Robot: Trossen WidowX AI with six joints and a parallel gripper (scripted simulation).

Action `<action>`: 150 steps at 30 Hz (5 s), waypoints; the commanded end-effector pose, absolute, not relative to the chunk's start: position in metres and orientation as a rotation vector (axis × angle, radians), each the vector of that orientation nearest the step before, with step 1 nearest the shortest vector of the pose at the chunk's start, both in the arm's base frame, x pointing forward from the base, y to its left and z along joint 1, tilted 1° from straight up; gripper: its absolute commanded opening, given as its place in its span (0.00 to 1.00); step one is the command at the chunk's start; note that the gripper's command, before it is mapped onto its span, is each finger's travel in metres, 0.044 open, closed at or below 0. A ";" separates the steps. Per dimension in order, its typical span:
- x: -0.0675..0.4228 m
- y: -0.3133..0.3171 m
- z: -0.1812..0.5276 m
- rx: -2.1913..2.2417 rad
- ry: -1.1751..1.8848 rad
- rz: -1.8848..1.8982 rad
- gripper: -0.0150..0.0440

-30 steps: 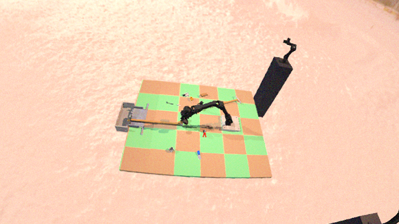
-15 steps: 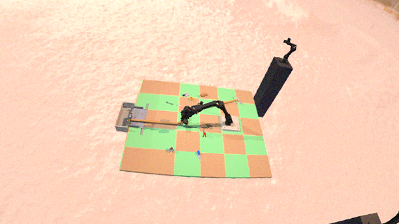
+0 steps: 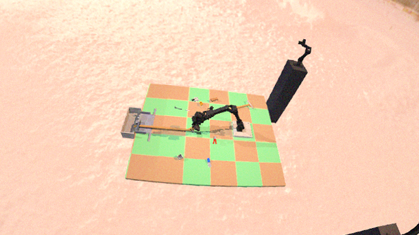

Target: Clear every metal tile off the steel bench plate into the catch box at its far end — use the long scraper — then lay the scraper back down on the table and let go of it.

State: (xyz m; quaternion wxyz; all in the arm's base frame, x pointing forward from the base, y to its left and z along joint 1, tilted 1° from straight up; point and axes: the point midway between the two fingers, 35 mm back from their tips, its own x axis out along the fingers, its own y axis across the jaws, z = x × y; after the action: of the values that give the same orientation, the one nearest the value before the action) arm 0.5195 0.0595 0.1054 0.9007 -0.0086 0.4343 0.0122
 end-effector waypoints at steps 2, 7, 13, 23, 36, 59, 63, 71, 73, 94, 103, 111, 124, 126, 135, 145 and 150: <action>0.513 0.061 0.115 -0.015 0.880 0.025 0.25; 0.505 0.062 0.117 -0.015 0.880 0.025 0.25; 0.496 0.062 0.118 -0.015 0.879 0.025 0.25; 0.482 0.063 0.120 -0.015 0.879 0.025 0.25; 0.462 0.063 0.121 -0.015 0.879 0.026 0.25; 0.426 0.063 0.120 -0.015 0.878 0.027 0.25; 0.419 0.063 0.119 -0.015 0.878 0.027 0.25; 0.407 0.062 0.118 -0.015 0.877 0.027 0.25; 0.404 0.062 0.117 -0.015 0.877 0.027 0.25; 0.371 0.057 0.110 -0.015 0.877 0.028 0.25; 0.357 0.055 0.106 -0.015 0.876 0.028 0.25; 0.346 0.052 0.103 -0.015 0.876 0.028 0.25; 0.343 0.038 0.101 -0.014 0.882 0.019 0.25; 0.343 0.035 0.101 -0.013 0.882 0.018 0.25; 0.340 0.024 0.100 -0.012 0.886 0.011 0.25; 0.338 0.015 0.099 -0.010 0.890 0.004 0.25; 0.340 0.013 0.100 -0.010 0.890 0.003 0.25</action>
State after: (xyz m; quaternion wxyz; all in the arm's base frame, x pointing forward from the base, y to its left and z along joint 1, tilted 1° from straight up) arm 0.3371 0.0158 0.0963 0.9002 -0.0067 0.4354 0.0034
